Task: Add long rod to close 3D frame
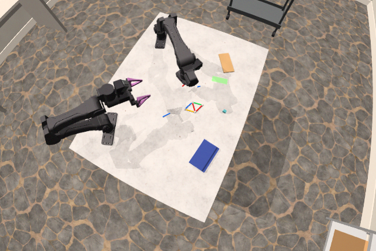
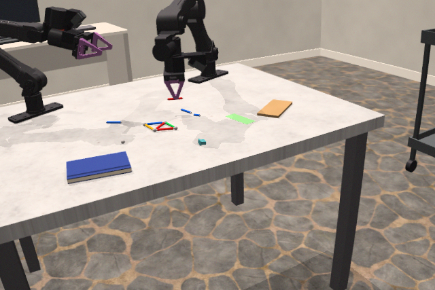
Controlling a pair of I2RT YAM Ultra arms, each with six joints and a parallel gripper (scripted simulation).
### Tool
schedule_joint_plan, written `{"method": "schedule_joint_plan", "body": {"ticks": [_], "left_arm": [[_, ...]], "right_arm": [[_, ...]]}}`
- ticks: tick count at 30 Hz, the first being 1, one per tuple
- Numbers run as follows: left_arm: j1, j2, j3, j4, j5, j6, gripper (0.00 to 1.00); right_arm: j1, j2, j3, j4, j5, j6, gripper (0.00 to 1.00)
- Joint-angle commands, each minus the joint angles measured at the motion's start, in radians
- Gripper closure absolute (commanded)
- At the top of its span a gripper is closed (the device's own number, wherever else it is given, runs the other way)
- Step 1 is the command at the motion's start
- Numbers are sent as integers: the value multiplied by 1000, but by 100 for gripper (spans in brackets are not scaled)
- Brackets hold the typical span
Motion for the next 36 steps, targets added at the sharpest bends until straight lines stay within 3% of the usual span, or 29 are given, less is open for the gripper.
{"method": "schedule_joint_plan", "body": {"ticks": [1, 15, 36], "left_arm": [[7, -12, 44, -20, -7, -8, 100], [13, 6, 99, -74, -9, 34, 100], [9, 12, 117, -86, -27, 521, 100]], "right_arm": [[-6, -21, 2, -18, -1, 2, 0], [-6, -21, 2, -18, -1, 2, 0], [-6, -21, 2, -18, -1, 2, 0]]}}
